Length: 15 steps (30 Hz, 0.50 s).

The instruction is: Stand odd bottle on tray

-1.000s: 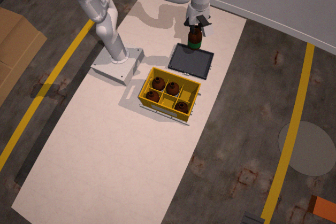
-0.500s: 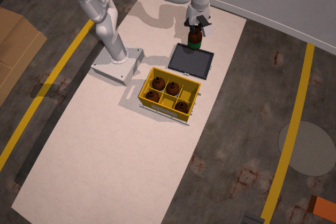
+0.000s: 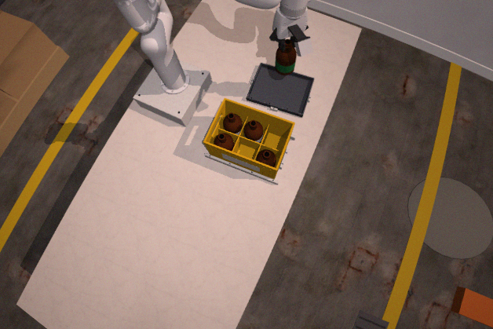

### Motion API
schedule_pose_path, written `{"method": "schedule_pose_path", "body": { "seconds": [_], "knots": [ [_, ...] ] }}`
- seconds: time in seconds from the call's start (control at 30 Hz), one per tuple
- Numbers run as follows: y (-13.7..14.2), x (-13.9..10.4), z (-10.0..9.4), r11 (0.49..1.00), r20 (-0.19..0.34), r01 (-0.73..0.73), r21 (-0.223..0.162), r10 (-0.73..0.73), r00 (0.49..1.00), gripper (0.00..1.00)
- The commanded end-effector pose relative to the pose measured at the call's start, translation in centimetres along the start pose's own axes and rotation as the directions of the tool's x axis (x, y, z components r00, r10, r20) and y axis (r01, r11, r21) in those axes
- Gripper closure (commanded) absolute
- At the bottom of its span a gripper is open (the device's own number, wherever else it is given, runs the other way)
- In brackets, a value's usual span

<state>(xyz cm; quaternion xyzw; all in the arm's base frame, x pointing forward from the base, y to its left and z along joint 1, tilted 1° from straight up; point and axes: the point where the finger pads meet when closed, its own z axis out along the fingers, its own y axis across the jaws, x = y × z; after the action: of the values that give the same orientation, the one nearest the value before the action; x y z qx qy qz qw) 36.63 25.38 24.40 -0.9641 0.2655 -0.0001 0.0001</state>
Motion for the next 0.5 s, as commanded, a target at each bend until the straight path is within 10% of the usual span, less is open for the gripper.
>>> {"method": "schedule_pose_path", "body": {
  "seconds": [0.0,0.47],
  "knots": [
    [-0.1,0.0,0.4,1.0,-0.002,0.0,0.004,0.0,1.0,1.0],
    [-0.1,0.0,3.2,1.0,-0.002,0.0,0.004,0.0,1.0,1.0]
  ]
}}
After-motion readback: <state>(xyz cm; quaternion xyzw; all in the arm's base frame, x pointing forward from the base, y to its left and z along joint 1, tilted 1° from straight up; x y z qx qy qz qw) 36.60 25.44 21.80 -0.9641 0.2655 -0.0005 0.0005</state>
